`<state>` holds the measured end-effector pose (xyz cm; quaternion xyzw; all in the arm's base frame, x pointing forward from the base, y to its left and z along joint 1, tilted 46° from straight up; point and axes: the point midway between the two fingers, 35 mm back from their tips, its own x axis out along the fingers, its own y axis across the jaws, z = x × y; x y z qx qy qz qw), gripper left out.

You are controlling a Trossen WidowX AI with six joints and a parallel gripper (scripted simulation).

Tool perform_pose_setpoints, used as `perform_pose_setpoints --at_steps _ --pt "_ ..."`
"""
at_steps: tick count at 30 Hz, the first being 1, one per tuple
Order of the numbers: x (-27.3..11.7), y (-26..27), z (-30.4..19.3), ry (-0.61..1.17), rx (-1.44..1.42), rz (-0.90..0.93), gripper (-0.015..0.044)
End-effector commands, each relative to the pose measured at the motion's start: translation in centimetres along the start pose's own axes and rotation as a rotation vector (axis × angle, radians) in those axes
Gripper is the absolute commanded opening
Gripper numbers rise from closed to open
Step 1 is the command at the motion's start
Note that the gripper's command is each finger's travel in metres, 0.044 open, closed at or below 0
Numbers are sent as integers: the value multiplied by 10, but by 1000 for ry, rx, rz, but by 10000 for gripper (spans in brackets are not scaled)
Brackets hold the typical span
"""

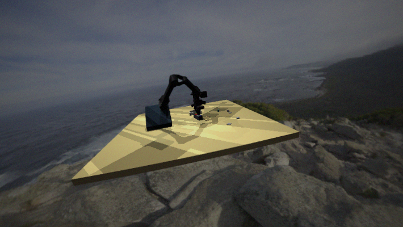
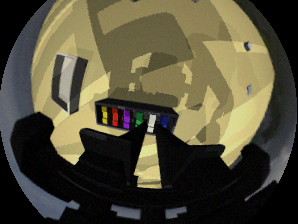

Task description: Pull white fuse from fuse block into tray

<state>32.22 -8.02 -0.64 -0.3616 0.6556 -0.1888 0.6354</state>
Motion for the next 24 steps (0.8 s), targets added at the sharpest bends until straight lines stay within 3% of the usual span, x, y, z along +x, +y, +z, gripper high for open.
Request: perform_pose_setpoints --at_steps 1,13,24 --pt "2 0 0 1 -6 -3 71" --pt "10 0 0 1 -6 -4 71" --pt "9 0 0 0 1 -1 0"
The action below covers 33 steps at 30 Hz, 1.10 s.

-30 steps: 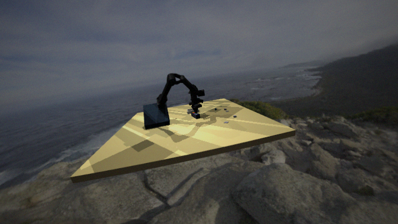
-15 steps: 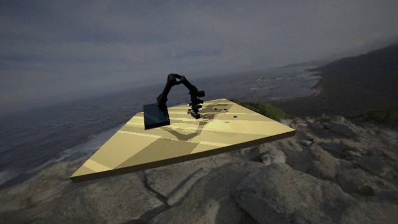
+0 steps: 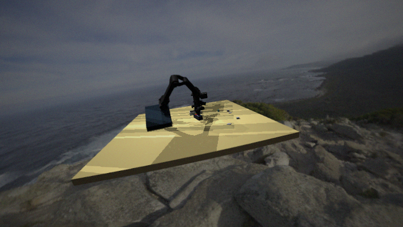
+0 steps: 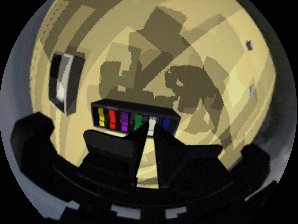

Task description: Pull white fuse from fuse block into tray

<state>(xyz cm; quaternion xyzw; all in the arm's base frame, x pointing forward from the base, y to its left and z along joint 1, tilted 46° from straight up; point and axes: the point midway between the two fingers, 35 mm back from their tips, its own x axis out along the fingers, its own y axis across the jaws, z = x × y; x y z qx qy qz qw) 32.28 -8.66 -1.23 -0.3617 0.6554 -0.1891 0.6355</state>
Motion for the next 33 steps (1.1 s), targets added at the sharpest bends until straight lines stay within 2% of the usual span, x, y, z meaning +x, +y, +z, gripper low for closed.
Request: perform_pose_setpoints --at_steps 1,33 --pt "0 0 0 0 1 0 0" --pt "-14 0 1 0 -2 1 0"
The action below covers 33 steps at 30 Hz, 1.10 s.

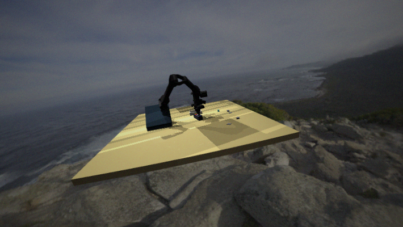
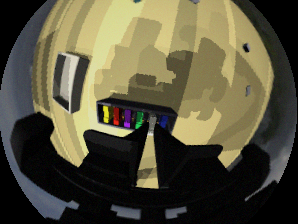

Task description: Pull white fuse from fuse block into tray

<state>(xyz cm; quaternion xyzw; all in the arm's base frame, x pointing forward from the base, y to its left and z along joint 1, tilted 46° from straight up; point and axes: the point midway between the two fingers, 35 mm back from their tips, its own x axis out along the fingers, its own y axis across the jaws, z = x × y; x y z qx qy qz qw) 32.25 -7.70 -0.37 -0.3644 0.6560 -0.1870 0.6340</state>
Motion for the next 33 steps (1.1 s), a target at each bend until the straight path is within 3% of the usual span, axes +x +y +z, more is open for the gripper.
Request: perform_pose_setpoints --at_steps 1,33 --pt "-2 0 0 0 5 2 0" --pt "-18 0 0 0 3 1 0"
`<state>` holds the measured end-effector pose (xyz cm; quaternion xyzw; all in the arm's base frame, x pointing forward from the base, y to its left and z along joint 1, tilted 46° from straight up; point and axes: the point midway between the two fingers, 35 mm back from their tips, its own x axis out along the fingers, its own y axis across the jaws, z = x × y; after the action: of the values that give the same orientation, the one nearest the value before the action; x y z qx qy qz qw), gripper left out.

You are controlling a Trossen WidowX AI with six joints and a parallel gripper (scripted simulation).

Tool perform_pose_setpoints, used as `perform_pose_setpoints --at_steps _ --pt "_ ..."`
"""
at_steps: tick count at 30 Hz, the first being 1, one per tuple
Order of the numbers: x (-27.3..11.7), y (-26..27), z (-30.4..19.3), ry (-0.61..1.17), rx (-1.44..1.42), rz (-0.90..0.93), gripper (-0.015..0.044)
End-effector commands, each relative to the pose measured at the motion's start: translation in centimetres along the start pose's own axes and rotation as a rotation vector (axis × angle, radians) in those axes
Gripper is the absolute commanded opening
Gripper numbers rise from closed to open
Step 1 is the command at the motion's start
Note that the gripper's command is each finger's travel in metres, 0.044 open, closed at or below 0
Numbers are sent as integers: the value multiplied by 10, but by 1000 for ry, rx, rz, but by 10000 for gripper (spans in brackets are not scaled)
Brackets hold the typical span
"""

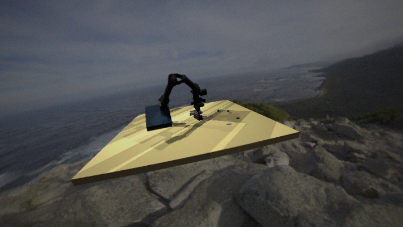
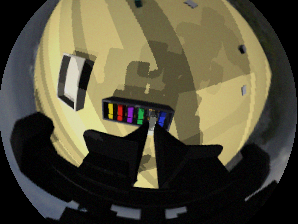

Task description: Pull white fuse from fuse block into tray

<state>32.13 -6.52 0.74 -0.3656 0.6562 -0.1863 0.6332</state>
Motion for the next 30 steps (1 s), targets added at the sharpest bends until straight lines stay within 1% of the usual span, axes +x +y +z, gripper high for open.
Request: perform_pose_setpoints --at_steps 1,14,30 --pt "-2 0 0 0 6 2 0" --pt "-9 0 0 0 5 1 0" --pt "-31 0 0 0 4 2 0"
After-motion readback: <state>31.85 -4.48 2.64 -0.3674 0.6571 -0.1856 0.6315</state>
